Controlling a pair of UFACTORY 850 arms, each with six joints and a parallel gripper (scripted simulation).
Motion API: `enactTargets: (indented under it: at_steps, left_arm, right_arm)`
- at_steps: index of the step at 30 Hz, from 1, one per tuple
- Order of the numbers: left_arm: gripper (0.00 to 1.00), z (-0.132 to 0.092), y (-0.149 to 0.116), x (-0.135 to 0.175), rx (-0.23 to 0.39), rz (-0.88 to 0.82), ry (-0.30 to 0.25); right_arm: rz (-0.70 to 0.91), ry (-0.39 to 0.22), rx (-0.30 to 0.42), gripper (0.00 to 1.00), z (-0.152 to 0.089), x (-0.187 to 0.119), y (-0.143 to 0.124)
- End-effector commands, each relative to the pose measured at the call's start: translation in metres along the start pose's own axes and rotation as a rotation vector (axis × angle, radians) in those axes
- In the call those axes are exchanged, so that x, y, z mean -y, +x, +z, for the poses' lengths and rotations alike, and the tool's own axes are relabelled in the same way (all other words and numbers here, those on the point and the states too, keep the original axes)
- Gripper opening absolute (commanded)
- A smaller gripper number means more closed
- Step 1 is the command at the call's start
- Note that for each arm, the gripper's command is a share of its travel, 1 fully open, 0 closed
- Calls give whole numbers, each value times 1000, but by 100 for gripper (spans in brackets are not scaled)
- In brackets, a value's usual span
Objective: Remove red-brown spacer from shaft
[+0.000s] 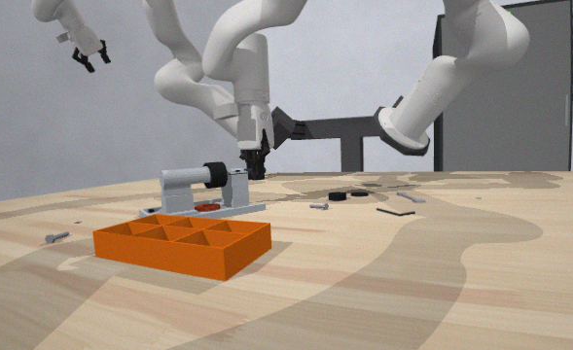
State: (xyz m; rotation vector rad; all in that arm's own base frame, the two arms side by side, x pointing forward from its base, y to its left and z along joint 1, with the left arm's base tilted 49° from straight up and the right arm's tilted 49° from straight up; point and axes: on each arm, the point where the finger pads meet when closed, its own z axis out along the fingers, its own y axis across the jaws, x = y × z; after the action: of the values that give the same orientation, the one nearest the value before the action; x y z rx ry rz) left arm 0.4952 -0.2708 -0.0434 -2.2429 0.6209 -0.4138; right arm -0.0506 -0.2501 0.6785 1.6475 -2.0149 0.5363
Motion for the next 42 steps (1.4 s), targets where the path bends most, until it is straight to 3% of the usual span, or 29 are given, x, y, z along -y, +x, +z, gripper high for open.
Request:
enactTargets:
  at_steps: [1, 42]
  left_arm:
    - [0, -1, 3, 0, -2, -1, -1]
    - [0, -1, 14, 0, -2, -1, -1]
  right_arm:
    - [0, 0, -1, 100, -1, 0, 0]
    - [0, 0, -1, 100, -1, 0, 0]
